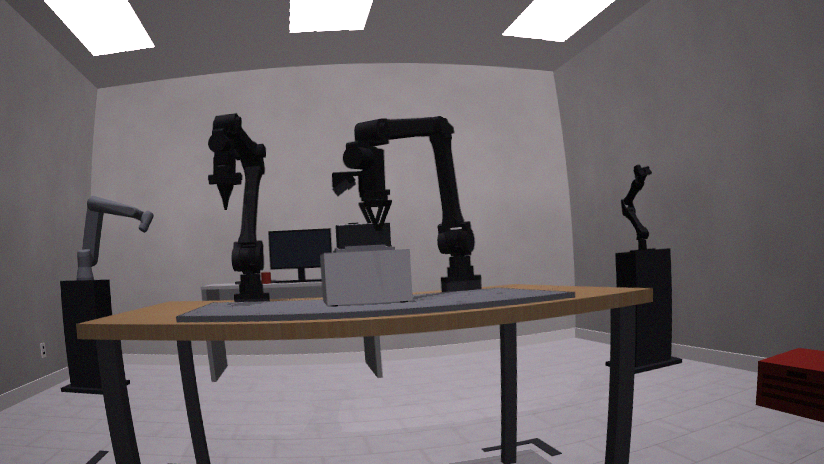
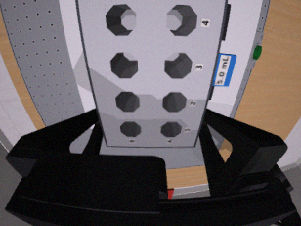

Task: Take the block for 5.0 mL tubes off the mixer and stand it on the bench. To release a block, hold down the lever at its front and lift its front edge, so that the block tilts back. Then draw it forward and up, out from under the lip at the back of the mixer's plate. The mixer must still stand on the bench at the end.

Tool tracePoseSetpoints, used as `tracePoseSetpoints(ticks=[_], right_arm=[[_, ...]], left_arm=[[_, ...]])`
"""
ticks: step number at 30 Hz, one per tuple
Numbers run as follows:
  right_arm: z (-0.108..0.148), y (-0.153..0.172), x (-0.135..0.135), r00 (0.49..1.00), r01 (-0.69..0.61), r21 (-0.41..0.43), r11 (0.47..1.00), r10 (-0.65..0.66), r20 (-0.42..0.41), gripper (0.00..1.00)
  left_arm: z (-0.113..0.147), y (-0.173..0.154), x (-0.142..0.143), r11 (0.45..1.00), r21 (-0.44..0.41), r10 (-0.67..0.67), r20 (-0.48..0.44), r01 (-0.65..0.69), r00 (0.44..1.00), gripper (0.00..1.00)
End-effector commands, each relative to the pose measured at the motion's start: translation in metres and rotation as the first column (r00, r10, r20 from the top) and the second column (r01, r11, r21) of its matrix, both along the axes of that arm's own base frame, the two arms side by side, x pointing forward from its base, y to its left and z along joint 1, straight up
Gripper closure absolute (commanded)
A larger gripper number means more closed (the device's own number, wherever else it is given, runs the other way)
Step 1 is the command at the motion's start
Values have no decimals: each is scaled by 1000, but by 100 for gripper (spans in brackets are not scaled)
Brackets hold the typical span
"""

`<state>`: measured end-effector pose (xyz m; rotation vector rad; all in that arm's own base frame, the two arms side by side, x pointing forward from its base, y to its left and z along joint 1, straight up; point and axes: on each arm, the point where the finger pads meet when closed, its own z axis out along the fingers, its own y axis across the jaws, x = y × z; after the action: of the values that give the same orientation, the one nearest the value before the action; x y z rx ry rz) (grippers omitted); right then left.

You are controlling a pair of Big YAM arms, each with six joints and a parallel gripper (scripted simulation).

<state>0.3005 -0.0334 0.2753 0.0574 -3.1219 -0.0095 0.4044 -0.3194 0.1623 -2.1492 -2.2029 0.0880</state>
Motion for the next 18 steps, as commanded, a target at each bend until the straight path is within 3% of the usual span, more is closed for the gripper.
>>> tracePoseSetpoints(ticks=[1, 18], right_arm=[[28, 0, 22, 997, -14, -9, 1000, 14, 78, 100], [14, 2, 6, 999, -13, -5, 1000, 13, 47, 100]], left_arm=[[64, -21, 20, 995, -98, 10, 121, 2, 993, 100], [70, -24, 23, 994, -106, 1, 134, 13, 991, 100]])
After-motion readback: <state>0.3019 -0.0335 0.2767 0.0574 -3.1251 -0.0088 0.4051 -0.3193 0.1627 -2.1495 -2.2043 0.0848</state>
